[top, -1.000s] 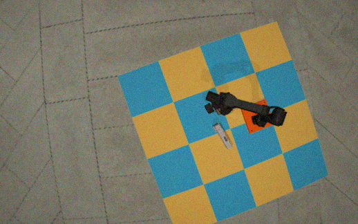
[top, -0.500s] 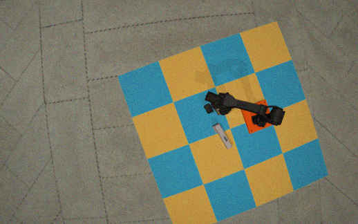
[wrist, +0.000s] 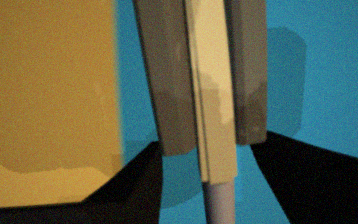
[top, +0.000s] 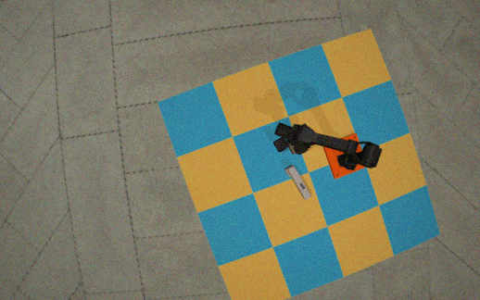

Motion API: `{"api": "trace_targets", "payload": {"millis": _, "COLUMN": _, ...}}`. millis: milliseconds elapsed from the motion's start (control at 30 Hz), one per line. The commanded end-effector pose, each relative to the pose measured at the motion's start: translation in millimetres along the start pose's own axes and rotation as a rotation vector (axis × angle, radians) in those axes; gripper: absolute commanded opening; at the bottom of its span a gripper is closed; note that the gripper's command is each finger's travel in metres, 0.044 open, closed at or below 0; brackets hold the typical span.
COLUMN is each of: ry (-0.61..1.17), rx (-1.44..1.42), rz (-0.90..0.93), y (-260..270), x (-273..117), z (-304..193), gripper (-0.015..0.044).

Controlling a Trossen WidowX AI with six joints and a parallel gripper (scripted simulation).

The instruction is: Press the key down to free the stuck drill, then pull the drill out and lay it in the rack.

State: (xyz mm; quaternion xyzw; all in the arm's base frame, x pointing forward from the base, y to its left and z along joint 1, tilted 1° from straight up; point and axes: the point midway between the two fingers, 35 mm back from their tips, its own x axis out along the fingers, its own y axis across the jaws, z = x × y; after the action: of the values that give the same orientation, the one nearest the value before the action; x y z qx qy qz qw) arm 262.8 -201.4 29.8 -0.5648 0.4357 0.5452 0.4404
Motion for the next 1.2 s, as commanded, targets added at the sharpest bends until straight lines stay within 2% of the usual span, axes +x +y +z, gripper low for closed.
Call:
{"api": "trace_targets", "payload": {"millis": 0, "ry": 0.0, "rx": 0.0, "rz": 0.0, "y": 0, "x": 0, "z": 0, "gripper": 0.0341}}
{"api": "trace_targets", "payload": {"millis": 133, "ry": 0.0, "rx": 0.0, "rz": 0.0, "y": 0, "x": 0, "z": 0, "gripper": 0.044}}
{"api": "trace_targets", "payload": {"millis": 700, "ry": 0.0, "rx": -0.002, "rz": -0.002, "y": 0, "x": -76, "z": 0, "gripper": 0.044}}
{"api": "trace_targets", "payload": {"millis": 800, "ry": 0.005, "rx": 0.002, "rz": -0.007, "y": -2, "x": -71, "z": 0, "gripper": 0.044}}
{"api": "trace_targets", "payload": {"millis": 967, "ry": 0.09, "rx": 0.012, "rz": -0.167, "y": -55, "x": -100, "z": 24, "gripper": 0.044}}
{"api": "trace_targets", "payload": {"millis": 1167, "ry": 0.124, "rx": 0.007, "rz": -0.427, "y": -118, "x": -151, "z": 77, "gripper": 0.044}}
